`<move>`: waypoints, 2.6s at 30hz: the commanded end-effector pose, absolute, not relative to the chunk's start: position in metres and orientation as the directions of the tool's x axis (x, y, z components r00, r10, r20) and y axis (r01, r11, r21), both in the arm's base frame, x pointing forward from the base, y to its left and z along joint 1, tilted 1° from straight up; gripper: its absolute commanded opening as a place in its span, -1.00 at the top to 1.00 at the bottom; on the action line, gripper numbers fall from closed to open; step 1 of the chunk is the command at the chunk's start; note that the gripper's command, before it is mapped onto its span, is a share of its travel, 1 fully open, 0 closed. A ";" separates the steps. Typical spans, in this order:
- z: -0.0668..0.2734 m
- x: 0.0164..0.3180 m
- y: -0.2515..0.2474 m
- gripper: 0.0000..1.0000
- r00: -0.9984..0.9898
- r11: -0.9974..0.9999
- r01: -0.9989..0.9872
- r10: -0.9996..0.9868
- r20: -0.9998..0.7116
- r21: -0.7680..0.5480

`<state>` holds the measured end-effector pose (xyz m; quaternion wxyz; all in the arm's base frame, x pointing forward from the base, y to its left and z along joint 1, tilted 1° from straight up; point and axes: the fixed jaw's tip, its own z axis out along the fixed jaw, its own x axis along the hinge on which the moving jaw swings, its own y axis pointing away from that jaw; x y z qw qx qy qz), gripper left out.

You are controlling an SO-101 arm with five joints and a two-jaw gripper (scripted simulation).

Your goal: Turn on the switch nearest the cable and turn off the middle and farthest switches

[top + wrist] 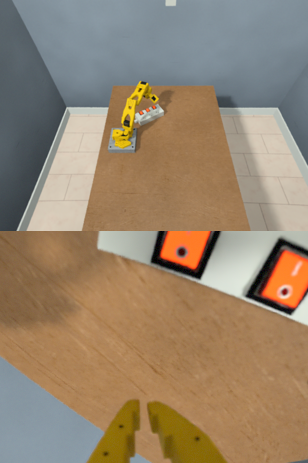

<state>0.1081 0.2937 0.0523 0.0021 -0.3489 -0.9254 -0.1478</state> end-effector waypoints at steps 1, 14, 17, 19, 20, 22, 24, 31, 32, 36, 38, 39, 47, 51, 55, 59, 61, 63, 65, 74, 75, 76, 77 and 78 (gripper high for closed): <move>0.044 0.103 0.305 1.00 -0.779 0.738 0.620 0.618 0.102 0.264; 0.040 0.100 0.307 1.00 -0.784 0.744 0.614 0.612 0.102 0.264; 0.040 0.100 0.307 1.00 -0.784 0.744 0.614 0.612 0.102 0.264; 0.040 0.100 0.307 1.00 -0.784 0.744 0.614 0.612 0.102 0.264; 0.040 0.100 0.307 1.00 -0.784 0.744 0.614 0.612 0.102 0.264; 0.040 0.100 0.307 1.00 -0.784 0.744 0.614 0.612 0.102 0.264; 0.040 0.100 0.307 1.00 -0.784 0.744 0.614 0.612 0.102 0.264; 0.040 0.100 0.307 1.00 -0.784 0.744 0.614 0.612 0.102 0.264; 0.040 0.100 0.307 1.00 -0.784 0.744 0.614 0.612 0.102 0.264; 0.040 0.100 0.307 1.00 -0.784 0.744 0.614 0.612 0.102 0.264; 0.040 0.100 0.307 1.00 -0.784 0.744 0.614 0.612 0.102 0.264; 0.040 0.100 0.307 1.00 -0.784 0.744 0.614 0.612 0.102 0.264; 0.040 0.100 0.308 1.00 -0.785 0.744 0.614 0.611 0.103 0.265; 0.039 0.099 0.309 1.00 -0.787 0.745 0.611 0.608 0.104 0.269; 0.038 0.099 0.310 1.00 -0.789 0.745 0.608 0.605 0.106 0.273; 0.038 0.099 0.310 1.00 -0.789 0.745 0.608 0.605 0.106 0.274; 0.038 0.099 0.310 1.00 -0.789 0.745 0.608 0.605 0.106 0.274; 0.038 0.099 0.310 1.00 -0.789 0.745 0.608 0.605 0.106 0.274; 0.038 0.099 0.311 1.00 -0.789 0.745 0.608 0.604 0.107 0.276; 0.039 0.099 0.312 1.00 -0.790 0.742 0.607 0.603 0.110 0.285; 0.039 0.099 0.312 1.00 -0.790 0.742 0.607 0.603 0.110 0.285; 0.039 0.099 0.312 1.00 -0.790 0.742 0.607 0.603 0.110 0.285; 0.039 0.099 0.312 1.00 -0.790 0.742 0.607 0.603 0.110 0.285; 0.039 0.099 0.312 1.00 -0.790 0.742 0.607 0.603 0.110 0.285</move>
